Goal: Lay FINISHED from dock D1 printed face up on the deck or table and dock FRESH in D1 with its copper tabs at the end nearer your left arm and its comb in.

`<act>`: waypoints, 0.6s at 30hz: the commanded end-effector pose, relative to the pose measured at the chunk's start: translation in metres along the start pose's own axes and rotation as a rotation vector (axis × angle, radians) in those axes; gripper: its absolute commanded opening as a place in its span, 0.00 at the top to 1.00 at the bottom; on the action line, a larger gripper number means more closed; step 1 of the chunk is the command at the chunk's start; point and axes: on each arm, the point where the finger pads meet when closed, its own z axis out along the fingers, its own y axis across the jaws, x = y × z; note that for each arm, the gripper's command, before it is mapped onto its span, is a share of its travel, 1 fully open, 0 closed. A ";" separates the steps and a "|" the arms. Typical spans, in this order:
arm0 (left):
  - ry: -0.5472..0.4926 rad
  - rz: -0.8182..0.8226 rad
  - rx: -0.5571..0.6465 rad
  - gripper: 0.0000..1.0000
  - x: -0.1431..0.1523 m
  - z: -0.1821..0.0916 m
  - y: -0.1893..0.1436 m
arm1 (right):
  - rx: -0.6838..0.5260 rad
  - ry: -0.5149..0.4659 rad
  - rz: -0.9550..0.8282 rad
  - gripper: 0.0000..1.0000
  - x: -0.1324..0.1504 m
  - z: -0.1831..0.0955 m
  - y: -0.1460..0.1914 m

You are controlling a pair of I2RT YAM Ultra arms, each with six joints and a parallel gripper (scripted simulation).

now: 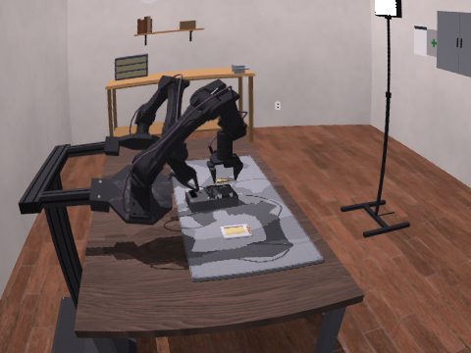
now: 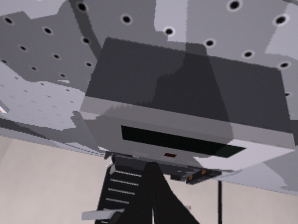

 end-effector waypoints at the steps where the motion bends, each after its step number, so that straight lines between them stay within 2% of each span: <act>1: 0.005 0.005 0.000 1.00 0.004 -0.010 -0.001 | 0.016 -0.011 -0.009 1.00 -0.005 -0.003 -0.001; 18: 0.005 0.005 0.000 1.00 0.006 -0.013 -0.003 | 0.016 -0.011 -0.009 1.00 -0.005 -0.003 -0.001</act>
